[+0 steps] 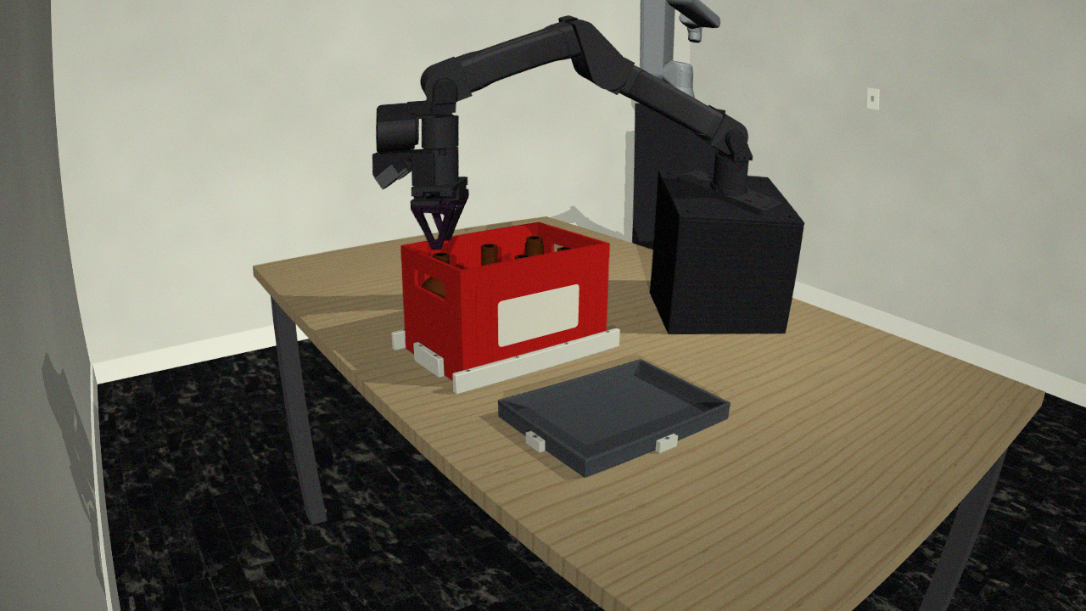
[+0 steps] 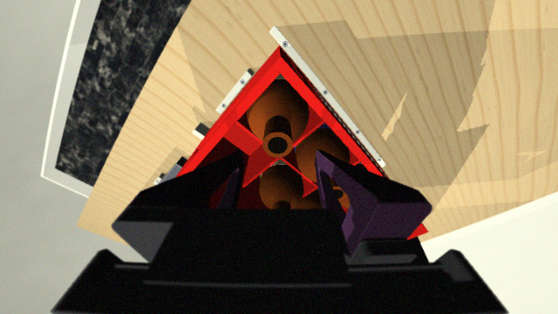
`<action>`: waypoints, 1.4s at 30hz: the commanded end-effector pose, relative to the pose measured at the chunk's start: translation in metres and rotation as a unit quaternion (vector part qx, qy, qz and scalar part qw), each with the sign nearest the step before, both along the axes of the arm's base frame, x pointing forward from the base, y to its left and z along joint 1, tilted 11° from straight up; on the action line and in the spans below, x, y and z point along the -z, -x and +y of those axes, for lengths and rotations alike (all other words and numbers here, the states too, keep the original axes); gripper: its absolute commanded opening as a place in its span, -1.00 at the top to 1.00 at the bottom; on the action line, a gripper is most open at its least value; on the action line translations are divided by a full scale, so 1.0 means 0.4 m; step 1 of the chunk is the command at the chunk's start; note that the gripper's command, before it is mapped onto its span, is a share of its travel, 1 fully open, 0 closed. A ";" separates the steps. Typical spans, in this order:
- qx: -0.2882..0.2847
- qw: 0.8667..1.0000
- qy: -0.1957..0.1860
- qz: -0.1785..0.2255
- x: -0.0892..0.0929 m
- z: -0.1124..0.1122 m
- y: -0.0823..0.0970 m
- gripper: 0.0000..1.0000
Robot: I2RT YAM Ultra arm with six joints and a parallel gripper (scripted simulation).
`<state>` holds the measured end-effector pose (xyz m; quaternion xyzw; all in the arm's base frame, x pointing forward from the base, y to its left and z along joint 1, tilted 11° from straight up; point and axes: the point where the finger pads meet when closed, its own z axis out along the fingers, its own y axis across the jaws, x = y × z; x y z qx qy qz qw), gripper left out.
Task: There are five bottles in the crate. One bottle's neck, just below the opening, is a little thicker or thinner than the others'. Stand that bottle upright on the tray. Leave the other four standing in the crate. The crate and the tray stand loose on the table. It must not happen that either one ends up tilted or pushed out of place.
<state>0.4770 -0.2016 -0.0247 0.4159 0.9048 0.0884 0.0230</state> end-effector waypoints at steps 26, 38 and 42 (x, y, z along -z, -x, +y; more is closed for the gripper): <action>0.005 1.000 0.006 -0.017 -0.043 -0.012 -0.016 -0.21; 0.005 1.000 0.006 -0.017 -0.043 -0.012 -0.016 -0.21; 0.005 1.000 0.006 -0.017 -0.043 -0.012 -0.016 -0.21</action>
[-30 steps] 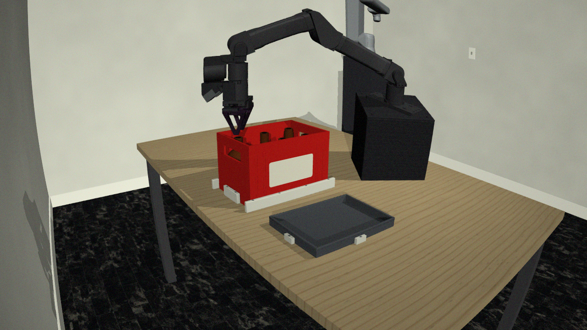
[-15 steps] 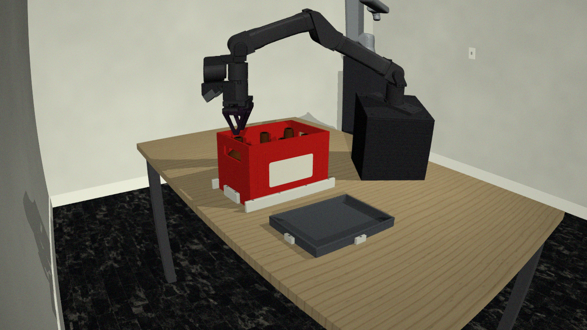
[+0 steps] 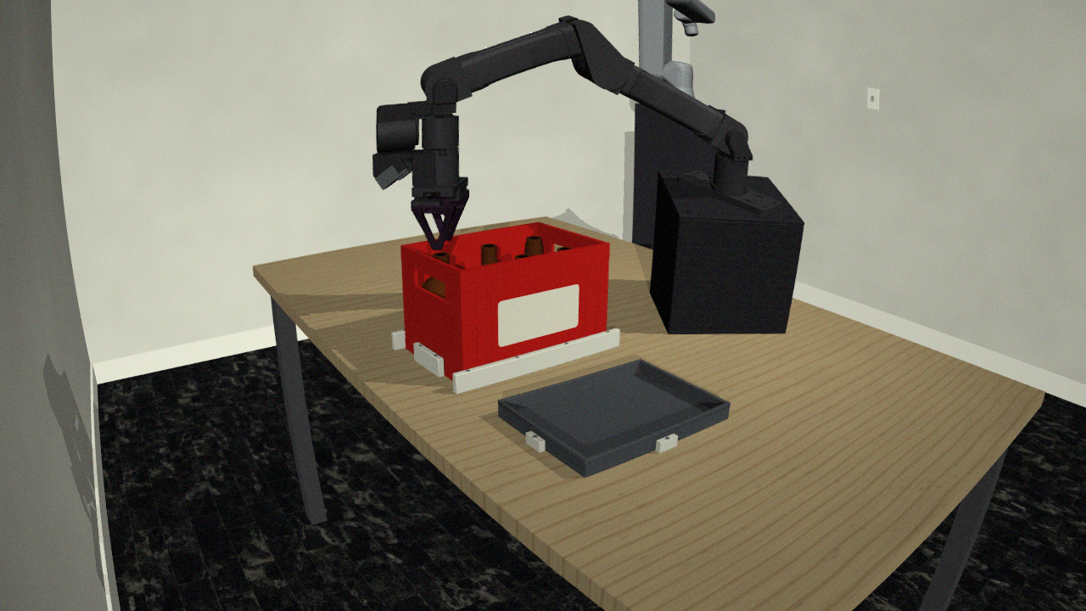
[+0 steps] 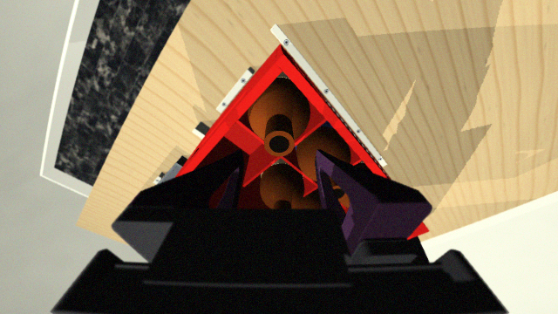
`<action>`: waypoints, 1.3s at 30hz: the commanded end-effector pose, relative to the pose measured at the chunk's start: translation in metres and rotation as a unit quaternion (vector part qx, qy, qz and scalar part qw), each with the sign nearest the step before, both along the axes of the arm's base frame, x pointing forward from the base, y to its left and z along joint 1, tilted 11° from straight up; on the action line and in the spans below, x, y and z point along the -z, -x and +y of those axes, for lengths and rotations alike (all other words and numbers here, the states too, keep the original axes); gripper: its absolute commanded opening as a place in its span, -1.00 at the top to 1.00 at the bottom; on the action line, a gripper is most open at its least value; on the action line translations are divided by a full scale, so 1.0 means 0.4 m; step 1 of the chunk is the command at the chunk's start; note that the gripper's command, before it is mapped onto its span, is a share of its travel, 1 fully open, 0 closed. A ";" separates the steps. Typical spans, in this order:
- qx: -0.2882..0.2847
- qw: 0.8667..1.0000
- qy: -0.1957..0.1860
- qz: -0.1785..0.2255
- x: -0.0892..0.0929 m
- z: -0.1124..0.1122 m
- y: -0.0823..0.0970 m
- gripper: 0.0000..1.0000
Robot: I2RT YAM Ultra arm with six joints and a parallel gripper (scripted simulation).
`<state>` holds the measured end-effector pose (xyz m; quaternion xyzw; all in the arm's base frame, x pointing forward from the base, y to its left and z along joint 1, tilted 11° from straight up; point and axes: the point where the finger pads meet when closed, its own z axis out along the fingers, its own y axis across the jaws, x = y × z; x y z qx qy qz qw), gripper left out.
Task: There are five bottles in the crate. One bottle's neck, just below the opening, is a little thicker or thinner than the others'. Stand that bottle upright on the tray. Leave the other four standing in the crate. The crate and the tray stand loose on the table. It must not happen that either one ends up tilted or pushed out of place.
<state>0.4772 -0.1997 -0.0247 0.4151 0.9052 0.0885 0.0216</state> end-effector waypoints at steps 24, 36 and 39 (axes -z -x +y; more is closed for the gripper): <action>0.006 1.000 0.006 -0.017 -0.041 -0.016 -0.015 -0.21; 0.007 1.000 0.009 -0.022 -0.056 -0.027 -0.018 -0.21; 0.007 1.000 0.008 -0.019 -0.047 -0.026 -0.016 -0.21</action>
